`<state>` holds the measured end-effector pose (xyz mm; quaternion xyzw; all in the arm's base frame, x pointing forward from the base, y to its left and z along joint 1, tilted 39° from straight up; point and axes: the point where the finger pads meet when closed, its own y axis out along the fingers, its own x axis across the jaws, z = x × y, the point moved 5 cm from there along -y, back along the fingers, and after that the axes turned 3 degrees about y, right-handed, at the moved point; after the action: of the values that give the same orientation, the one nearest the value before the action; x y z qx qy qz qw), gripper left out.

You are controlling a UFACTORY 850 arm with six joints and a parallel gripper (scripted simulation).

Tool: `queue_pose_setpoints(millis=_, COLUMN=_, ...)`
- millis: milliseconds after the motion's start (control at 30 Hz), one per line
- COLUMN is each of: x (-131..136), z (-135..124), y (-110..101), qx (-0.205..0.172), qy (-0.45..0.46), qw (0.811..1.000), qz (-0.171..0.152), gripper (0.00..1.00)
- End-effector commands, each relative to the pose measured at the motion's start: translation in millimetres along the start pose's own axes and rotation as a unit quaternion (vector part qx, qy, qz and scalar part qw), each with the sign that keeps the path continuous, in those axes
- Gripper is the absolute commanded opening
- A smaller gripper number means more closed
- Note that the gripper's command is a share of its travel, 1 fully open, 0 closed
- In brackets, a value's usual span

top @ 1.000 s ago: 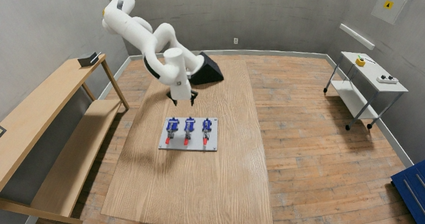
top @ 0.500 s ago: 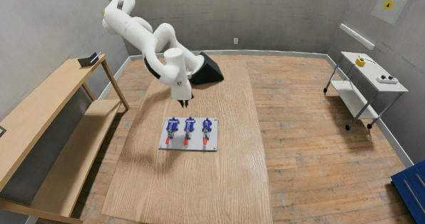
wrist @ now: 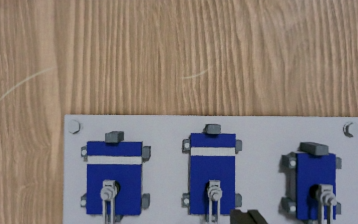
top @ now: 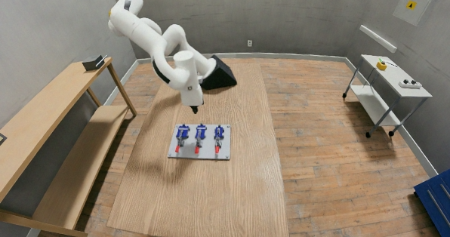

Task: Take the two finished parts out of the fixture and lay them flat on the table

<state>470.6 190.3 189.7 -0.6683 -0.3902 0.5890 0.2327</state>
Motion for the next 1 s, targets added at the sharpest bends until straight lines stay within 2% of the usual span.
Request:
queue_pose_setpoints(millis=0, x=0.1, z=-0.6, y=-0.8, qx=-0.001, qy=0.000, qw=1.000, qz=0.000, gripper=0.00)
queue_pose_setpoints(millis=567, x=0.1, z=-0.6, y=-0.8, qx=-0.001, qy=0.000, qw=1.000, qz=0.000, gripper=0.00)
queue_pose_setpoints(millis=600, x=0.3, z=-0.7, y=-0.8, qx=-0.001, qy=0.000, qw=1.000, qz=0.000, gripper=1.00)
queue_pose_setpoints(millis=967, x=0.2, z=-0.7, y=-0.8, qx=-0.001, qy=0.000, qw=1.000, qz=0.000, gripper=1.00)
